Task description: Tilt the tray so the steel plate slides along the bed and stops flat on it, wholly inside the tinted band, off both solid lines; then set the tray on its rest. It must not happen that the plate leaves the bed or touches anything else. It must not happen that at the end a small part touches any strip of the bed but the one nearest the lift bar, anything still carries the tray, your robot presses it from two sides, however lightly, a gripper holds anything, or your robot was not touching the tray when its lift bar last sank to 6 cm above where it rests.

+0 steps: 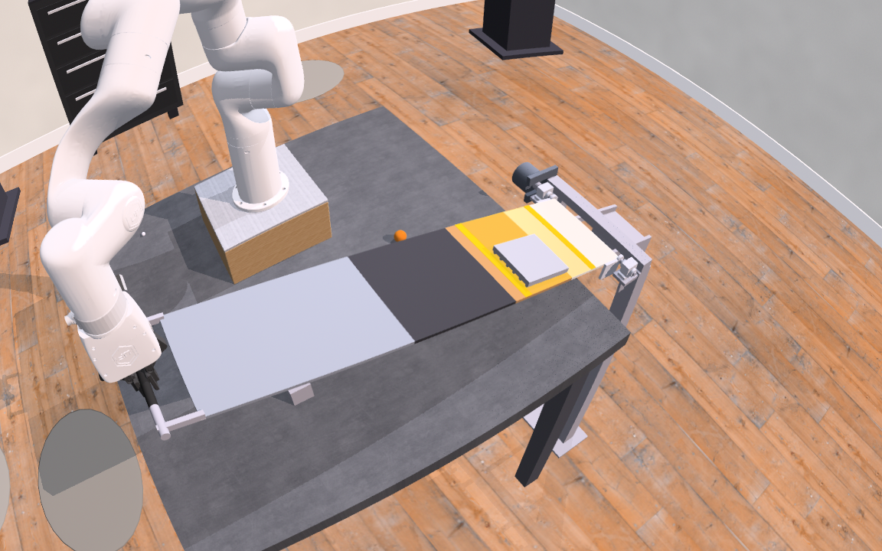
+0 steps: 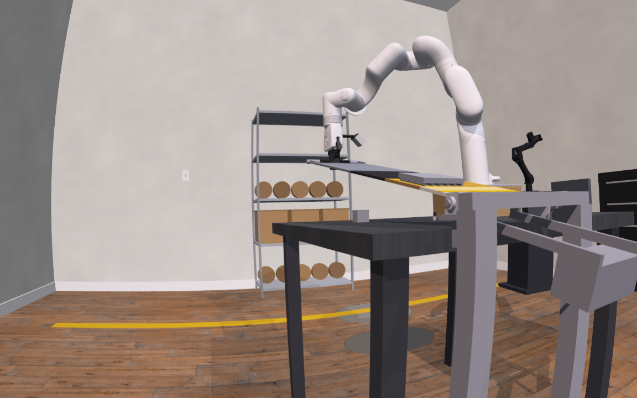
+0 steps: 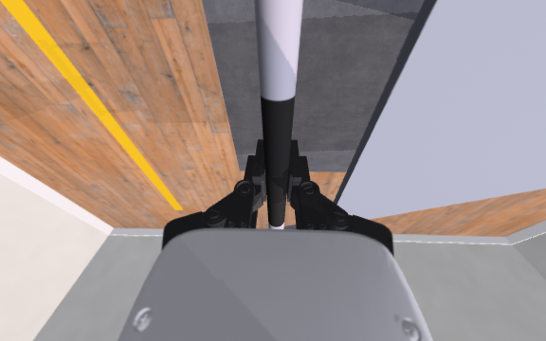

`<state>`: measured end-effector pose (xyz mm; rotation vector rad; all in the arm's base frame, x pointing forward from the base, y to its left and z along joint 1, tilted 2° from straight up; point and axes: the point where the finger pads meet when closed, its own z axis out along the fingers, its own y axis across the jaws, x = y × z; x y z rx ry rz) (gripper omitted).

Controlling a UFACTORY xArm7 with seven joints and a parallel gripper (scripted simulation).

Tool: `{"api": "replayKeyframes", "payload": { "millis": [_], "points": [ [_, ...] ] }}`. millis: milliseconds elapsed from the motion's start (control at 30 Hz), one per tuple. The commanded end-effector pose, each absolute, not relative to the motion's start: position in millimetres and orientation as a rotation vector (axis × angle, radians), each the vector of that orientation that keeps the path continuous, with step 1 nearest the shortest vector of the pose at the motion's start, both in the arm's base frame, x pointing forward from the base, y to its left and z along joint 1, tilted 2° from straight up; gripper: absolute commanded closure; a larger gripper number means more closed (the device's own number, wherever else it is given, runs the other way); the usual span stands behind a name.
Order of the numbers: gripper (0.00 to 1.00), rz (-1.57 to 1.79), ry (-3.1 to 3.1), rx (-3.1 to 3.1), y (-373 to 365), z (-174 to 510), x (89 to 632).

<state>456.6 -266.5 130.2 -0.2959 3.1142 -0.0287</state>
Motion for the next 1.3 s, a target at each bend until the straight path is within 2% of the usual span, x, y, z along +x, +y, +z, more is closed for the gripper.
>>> {"api": "replayKeyframes", "payload": {
  "millis": [0, 167, 367, 567, 1267],
  "points": [
    [1.00, -0.033, 3.110, -0.296, -267.1, 131.8, 458.1],
    [1.00, -0.033, 3.110, -0.296, -267.1, 131.6, 458.1],
    [1.00, -0.033, 3.110, -0.296, -245.3, 210.5, 452.7],
    [1.00, -0.033, 3.110, -0.296, -265.8, 137.1, 457.8],
    [1.00, -0.033, 3.110, -0.296, -267.3, 130.7, 458.2]
  ]
}}
